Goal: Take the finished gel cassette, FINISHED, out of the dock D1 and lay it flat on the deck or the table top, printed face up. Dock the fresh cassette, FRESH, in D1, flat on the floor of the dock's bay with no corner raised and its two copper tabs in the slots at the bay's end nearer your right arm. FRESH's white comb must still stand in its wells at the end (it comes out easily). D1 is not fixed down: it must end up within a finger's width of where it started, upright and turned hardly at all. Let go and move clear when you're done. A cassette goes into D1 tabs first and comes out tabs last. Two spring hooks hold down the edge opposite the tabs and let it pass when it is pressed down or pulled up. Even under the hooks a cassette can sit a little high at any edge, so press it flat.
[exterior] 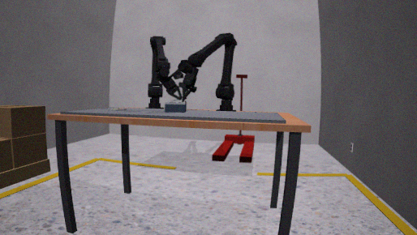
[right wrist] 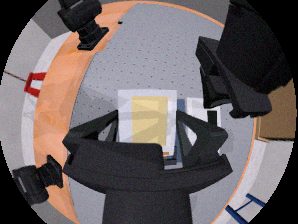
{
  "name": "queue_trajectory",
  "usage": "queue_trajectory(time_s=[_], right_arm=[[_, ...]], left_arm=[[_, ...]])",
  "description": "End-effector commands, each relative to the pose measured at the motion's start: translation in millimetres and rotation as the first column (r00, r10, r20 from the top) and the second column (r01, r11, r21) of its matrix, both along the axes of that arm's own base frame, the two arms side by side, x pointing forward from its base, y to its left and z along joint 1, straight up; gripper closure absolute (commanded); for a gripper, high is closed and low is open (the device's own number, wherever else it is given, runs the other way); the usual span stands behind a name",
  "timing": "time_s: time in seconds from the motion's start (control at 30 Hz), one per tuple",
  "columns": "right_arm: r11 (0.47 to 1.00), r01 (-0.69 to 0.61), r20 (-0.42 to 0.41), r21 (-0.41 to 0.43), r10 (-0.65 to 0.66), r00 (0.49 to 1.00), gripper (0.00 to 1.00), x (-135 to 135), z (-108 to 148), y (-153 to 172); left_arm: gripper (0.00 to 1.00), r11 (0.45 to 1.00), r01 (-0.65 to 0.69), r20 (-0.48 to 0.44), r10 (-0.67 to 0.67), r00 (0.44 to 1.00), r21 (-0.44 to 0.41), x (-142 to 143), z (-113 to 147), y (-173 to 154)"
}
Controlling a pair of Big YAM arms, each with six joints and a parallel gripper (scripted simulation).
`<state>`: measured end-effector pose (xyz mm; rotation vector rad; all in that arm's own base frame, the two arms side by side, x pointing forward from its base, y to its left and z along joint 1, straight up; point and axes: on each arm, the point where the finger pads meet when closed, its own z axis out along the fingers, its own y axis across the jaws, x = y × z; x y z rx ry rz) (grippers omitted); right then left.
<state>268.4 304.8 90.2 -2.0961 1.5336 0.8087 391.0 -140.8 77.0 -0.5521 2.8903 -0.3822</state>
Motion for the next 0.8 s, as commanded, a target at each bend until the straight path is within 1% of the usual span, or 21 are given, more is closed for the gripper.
queue_trajectory(time_s=[0.0,0.77], right_arm=[[1.0,0.002,0.015,0.012,-0.002,1.0,1.0,10.3,7.1,11.6],[1.0,0.002,0.018,0.014,-0.003,1.0,1.0,12.3,9.0,12.7]], left_arm=[[1.0,0.998,0.004,-0.14,0.004,0.99,0.056,-31.4,-60.4,15.0],[1.0,0.998,0.004,-0.14,0.004,0.99,0.056,-31.4,-60.4,15.0]])
